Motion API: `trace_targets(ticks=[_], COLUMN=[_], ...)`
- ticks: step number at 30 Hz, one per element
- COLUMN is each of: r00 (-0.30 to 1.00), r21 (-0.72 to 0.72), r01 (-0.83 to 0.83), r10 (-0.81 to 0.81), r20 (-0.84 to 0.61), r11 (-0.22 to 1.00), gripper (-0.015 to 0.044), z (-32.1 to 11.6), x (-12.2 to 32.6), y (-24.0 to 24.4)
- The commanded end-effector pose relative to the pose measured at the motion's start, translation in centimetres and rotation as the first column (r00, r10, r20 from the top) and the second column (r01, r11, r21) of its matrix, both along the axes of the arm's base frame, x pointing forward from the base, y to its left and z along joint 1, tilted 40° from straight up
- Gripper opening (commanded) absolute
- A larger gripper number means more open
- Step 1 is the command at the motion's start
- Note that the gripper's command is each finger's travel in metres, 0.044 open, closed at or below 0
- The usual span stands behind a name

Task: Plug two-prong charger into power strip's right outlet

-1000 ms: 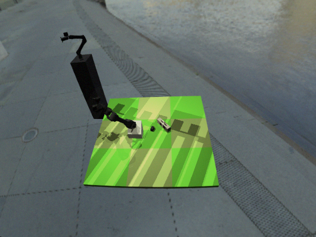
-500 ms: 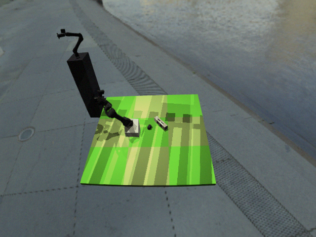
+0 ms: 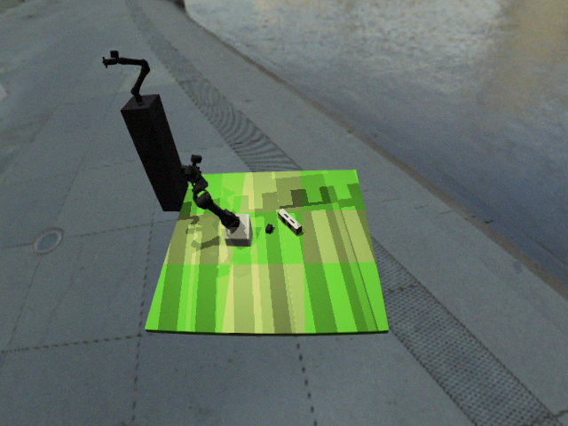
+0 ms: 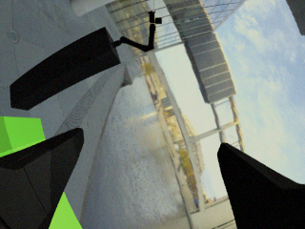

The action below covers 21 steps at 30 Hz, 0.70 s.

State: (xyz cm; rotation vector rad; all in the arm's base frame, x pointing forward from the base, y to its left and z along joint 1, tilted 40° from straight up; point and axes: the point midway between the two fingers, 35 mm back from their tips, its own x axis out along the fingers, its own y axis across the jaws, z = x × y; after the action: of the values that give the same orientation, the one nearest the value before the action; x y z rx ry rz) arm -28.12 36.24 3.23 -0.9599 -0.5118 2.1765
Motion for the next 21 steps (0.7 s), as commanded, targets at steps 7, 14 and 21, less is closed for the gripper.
trace_targets(ticks=[7, 14, 21], r00=[0.983, 0.955, 0.913], r21=[-0.026, -0.078, -0.129], r01=[0.154, 0.267, 0.379], r10=[-0.151, -0.253, -0.348], r20=[0.101, 0.157, 0.213], r11=[0.988, 0.961, 0.916], gripper=[0.0440, 0.0440, 0.0440], z=[-2.2, -3.6, -5.0], x=[6.1, 10.3, 14.6], y=[2.4, 3.5, 4.0])
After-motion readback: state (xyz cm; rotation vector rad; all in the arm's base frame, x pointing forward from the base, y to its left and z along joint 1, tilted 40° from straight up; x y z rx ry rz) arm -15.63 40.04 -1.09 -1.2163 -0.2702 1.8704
